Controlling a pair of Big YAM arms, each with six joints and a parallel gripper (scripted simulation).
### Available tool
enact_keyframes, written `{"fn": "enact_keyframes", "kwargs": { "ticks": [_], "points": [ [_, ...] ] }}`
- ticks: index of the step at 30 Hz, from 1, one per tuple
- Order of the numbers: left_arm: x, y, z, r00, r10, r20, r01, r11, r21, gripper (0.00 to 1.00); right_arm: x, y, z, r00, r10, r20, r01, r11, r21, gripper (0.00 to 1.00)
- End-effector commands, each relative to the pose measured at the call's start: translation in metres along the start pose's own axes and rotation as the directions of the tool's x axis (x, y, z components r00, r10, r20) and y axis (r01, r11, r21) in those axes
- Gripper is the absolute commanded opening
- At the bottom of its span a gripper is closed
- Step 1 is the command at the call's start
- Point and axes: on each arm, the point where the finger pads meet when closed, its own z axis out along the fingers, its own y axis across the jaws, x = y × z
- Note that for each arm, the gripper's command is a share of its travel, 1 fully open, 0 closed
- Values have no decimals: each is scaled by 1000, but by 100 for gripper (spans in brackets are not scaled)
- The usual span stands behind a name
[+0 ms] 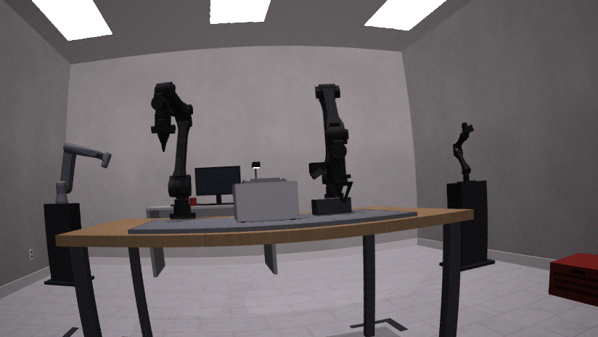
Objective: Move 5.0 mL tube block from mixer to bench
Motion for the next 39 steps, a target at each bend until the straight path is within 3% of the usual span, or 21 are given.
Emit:
{"fn": "enact_keyframes", "kwargs": {
  "ticks": [1,20,35,36,39],
  "points": [
    [-1,21,-18,1000,-16,21,17,998,-65,0,0,2,5,1000,-3,-4,3,1000,-3,0],
    [0,17,-12,1000,-7,17,8,999,-50,0,-13,1,-18,999,-4,54,4,1000,5,0],
    [0,15,-7,1000,0,16,1,999,-42,0,-16,0,-23,998,-4,65,4,1000,6,0],
    [0,15,-7,1000,0,16,1,999,-42,100,-16,0,-23,998,-4,66,4,1000,6,0],
    [0,15,-7,1000,0,16,1,999,-42,100,-17,0,-24,998,-4,68,4,1000,7,0]
  ]
}}
